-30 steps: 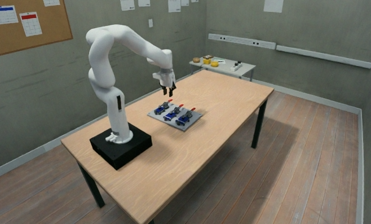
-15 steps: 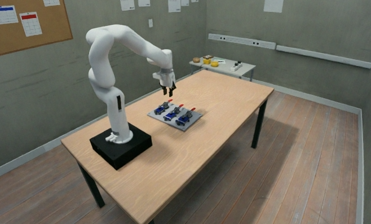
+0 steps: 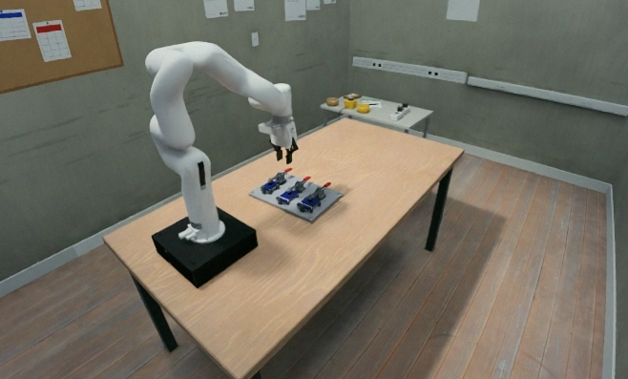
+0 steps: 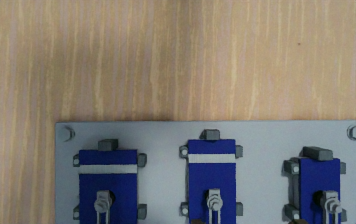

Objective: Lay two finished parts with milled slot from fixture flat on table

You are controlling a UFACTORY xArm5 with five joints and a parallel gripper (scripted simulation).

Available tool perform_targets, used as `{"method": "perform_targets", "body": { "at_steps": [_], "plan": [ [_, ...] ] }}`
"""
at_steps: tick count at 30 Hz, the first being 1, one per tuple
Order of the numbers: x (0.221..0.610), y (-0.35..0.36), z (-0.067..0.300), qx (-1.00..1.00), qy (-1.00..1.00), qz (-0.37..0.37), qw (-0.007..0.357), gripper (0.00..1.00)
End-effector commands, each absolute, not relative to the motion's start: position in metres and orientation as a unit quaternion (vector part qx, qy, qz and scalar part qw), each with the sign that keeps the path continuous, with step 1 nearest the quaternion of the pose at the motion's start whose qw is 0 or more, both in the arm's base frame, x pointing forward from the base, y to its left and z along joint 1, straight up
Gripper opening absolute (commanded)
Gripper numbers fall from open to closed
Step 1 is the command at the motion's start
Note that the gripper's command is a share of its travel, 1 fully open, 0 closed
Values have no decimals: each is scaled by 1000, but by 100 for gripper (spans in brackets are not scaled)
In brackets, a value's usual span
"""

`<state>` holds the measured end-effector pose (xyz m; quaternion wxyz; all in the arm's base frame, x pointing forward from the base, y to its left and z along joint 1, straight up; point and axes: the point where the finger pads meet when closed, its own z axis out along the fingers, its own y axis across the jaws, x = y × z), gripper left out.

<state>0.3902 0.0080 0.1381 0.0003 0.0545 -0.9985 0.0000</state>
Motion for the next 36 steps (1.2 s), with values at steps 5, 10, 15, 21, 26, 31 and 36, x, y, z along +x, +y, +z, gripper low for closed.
{"method": "perform_targets", "body": {
  "at_steps": [5, 10, 15, 21, 26, 31, 36],
  "plan": [
    [391, 8, 139, 55, -999, 0, -2, 48],
    [391, 9, 139, 55, -999, 0, -2, 48],
    [391, 9, 139, 55, -999, 0, -2, 48],
    [391, 9, 139, 55, -999, 0, -2, 48],
    [391, 9, 139, 55, -999, 0, -2, 48],
    [391, 9, 139, 55, -999, 0, -2, 48],
    [391, 9, 130, 55, -999, 0, -2, 48]
  ]
}}
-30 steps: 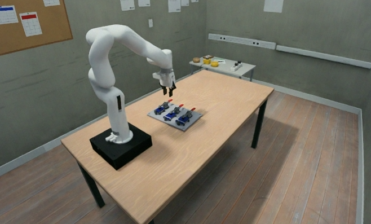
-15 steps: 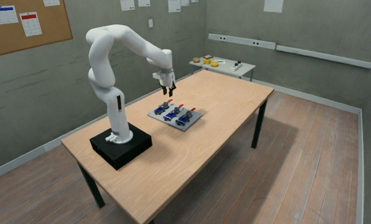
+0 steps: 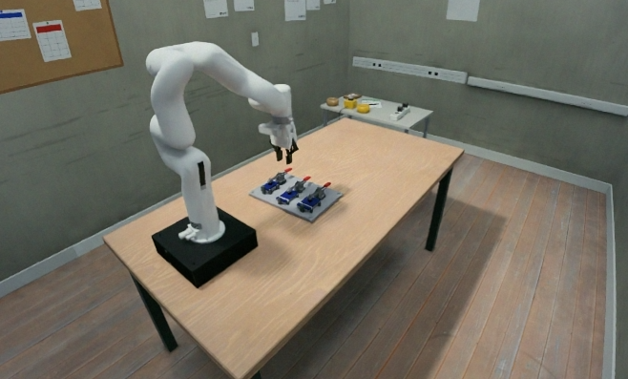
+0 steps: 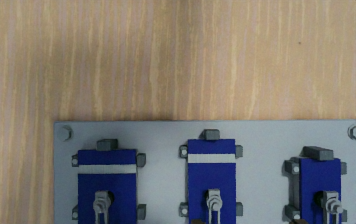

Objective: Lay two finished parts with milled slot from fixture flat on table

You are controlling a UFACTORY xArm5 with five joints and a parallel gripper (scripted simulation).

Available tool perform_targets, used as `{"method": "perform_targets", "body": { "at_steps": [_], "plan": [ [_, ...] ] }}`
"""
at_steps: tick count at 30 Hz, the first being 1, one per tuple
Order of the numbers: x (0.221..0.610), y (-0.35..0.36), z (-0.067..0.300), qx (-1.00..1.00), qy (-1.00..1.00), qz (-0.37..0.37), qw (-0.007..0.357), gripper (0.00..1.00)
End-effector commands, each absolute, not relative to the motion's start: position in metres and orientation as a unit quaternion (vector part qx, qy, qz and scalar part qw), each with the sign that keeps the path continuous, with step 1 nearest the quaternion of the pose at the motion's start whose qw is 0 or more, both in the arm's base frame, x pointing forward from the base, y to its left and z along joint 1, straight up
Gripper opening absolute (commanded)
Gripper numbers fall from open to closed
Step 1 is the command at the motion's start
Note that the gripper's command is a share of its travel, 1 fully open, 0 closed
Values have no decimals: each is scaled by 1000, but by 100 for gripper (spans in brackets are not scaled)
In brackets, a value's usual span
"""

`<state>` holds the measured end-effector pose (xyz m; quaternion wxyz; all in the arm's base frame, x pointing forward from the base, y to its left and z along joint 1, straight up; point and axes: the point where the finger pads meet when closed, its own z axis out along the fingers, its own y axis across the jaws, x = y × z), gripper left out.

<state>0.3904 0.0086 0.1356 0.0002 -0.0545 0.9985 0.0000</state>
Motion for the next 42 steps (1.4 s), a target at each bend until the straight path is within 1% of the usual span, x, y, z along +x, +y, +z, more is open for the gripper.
{"method": "perform_targets", "body": {
  "at_steps": [1, 6, 8, 14, 26, 32, 40, 42],
  "plan": [
    [391, 9, 127, -55, 999, 0, 2, 48],
    [391, 9, 105, -55, 999, 0, 2, 48],
    [391, 9, 105, -55, 999, 0, 2, 48],
    [392, 8, 83, -55, 999, 0, 2, 48],
    [395, 9, 79, -55, 999, 0, 2, 48],
    [418, 11, 80, -55, 999, 0, 2, 48],
    [473, 17, 80, -55, 999, 0, 2, 48],
    [473, 17, 80, -55, 999, 0, 2, 48]
  ]
}}
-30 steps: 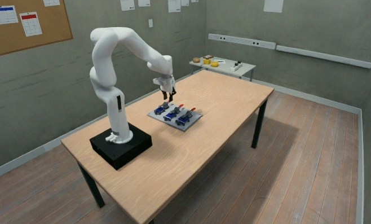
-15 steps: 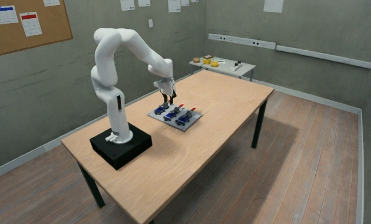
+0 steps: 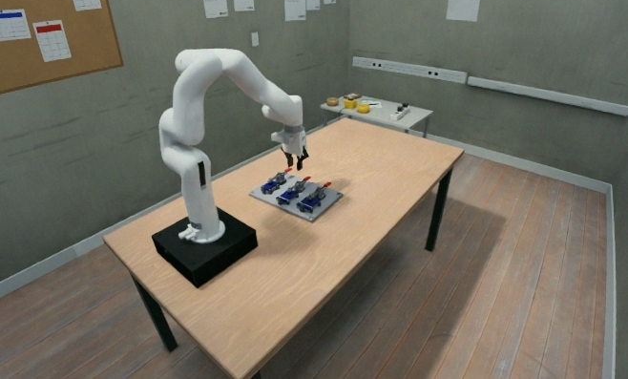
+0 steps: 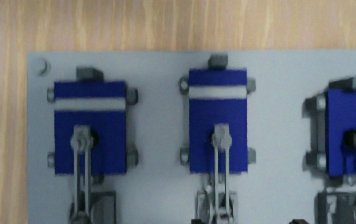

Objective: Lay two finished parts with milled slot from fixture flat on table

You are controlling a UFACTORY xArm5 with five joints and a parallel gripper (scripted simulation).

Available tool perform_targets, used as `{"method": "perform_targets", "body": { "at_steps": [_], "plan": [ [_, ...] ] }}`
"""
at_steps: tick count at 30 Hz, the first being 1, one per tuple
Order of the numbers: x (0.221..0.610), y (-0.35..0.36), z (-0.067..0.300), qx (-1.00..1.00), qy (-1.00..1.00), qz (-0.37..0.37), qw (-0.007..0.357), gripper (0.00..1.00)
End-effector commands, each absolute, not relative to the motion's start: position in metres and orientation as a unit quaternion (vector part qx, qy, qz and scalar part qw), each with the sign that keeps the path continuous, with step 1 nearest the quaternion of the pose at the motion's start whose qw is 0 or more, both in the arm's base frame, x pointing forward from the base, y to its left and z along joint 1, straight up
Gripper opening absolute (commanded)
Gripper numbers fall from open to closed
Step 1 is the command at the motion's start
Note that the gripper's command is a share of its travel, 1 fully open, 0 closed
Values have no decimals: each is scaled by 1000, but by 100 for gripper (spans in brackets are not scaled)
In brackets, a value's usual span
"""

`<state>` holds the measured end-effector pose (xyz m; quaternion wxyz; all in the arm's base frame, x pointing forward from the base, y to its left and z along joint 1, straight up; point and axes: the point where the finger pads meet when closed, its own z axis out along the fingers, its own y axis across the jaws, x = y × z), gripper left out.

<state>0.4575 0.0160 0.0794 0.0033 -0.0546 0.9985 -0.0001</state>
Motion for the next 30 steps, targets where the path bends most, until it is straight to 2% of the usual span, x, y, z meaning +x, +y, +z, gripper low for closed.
{"method": "perform_targets", "body": {
  "at_steps": [1, 11, 30],
  "plan": [
    [480, 18, 80, -55, 999, 0, 2, 48],
    [528, 23, 80, -55, 999, 0, 2, 48],
    [533, 24, 67, -55, 999, 0, 2, 48]
  ]
}}
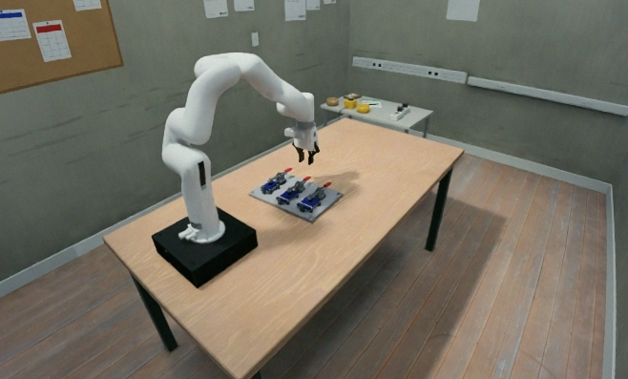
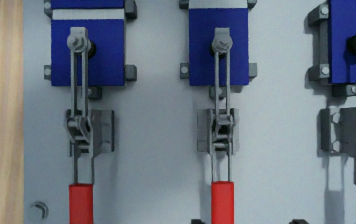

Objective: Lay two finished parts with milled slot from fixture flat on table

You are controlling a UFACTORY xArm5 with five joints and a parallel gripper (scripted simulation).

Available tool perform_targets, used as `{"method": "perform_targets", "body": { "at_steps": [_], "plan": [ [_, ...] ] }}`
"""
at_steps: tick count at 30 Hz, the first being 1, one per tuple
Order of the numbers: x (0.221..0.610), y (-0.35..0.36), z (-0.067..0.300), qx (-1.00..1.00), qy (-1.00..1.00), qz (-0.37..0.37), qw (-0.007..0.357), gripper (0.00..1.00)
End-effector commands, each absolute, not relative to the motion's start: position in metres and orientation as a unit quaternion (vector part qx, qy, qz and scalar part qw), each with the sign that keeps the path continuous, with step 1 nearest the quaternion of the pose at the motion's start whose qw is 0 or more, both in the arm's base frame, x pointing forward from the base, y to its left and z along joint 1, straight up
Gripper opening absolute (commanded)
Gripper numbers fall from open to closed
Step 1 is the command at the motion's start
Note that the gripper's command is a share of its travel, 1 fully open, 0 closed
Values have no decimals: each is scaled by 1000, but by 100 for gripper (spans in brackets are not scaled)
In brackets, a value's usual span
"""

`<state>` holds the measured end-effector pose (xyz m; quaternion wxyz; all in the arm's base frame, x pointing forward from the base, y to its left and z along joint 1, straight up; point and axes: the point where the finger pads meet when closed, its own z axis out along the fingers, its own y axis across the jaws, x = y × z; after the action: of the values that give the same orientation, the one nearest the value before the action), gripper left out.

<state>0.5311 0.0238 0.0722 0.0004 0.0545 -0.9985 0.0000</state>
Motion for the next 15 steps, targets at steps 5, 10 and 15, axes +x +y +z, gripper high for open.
{"method": "perform_targets", "body": {
  "at_steps": [5, 10, 15],
  "plan": [
    [533, 24, 57, 55, -999, 0, -2, 48],
    [533, 24, 38, 55, -999, 0, -2, 48],
    [533, 24, 19, 55, -999, 0, -2, 48]
  ]
}}
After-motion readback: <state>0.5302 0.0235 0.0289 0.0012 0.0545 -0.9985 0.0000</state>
